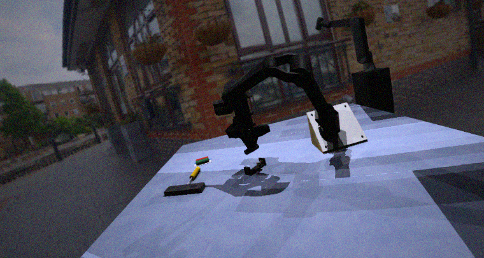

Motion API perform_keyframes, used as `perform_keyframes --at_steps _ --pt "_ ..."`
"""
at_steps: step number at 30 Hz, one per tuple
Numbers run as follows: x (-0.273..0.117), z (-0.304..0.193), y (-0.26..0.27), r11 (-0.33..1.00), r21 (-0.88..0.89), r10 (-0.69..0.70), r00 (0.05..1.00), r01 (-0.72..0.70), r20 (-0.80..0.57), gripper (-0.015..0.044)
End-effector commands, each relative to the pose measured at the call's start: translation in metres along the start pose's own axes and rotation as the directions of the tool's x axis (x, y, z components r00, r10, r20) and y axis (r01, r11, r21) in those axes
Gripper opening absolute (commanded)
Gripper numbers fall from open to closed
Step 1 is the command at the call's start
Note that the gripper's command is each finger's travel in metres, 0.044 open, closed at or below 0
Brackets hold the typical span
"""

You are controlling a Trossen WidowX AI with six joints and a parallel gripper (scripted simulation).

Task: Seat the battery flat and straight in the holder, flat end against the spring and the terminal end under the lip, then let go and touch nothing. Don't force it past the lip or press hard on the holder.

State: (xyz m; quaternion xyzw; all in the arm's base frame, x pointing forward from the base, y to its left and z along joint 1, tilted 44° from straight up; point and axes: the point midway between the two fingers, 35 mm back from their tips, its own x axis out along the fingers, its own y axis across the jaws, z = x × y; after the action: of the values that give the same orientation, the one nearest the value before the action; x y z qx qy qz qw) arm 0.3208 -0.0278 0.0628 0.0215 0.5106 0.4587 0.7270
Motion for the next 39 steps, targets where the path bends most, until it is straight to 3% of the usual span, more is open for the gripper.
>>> perform_keyframes --at_steps 1,7,24,39 --pt "0.0 0.004 -0.002 0.994 -0.107 0.002 1.0 -0.002 0.003 0.0064" --pt "0.001 0.004 -0.002 0.995 -0.104 0.0 1.0 0.002 0.013 0.0064" --pt "0.038 0.01 -0.001 0.996 -0.086 0.005 0.97 0.016 0.242 0.0064" --pt "0.046 0.008 -0.003 0.997 -0.076 0.002 0.943 0.025 0.333 0.0064"
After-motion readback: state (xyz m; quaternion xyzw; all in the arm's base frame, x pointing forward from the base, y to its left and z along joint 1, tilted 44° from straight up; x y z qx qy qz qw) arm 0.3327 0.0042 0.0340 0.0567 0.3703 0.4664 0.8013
